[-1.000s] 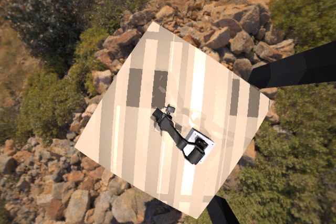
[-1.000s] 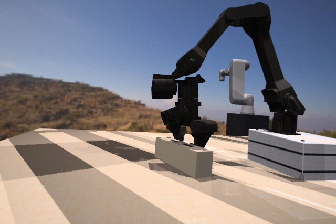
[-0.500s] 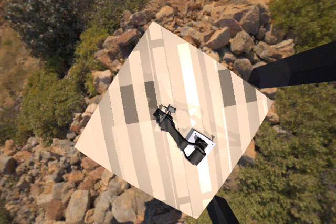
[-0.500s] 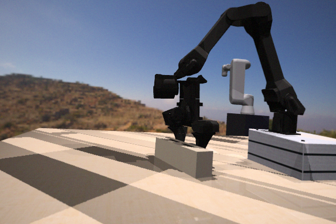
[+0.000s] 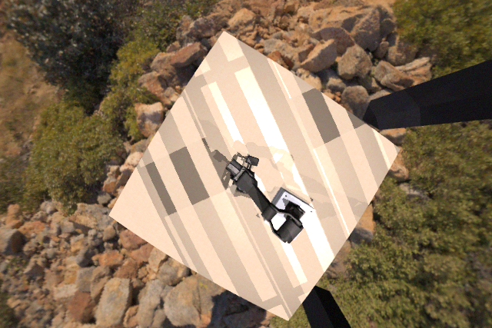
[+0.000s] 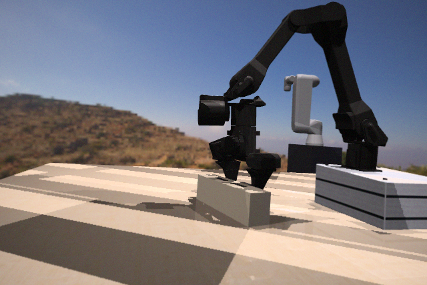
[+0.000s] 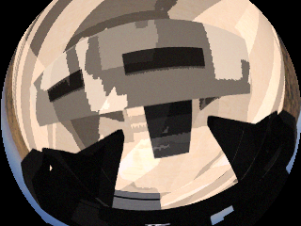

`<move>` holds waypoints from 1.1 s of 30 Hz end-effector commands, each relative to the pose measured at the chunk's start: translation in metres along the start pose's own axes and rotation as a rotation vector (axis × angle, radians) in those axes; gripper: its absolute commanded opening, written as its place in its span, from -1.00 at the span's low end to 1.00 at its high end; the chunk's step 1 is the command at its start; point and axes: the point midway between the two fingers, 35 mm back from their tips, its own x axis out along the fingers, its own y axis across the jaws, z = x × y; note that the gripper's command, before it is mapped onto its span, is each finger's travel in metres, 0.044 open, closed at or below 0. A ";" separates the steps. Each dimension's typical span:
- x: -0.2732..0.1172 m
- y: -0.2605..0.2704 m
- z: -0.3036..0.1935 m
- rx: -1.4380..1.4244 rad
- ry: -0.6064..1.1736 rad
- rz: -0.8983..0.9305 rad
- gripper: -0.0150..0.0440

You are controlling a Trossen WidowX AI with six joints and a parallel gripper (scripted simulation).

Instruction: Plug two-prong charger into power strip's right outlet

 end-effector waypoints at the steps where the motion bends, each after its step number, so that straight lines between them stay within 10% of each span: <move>1: 0.000 0.000 -0.005 -0.005 -0.004 0.002 1.00; 33: 0.003 -0.001 -0.044 -0.005 -0.001 0.002 1.00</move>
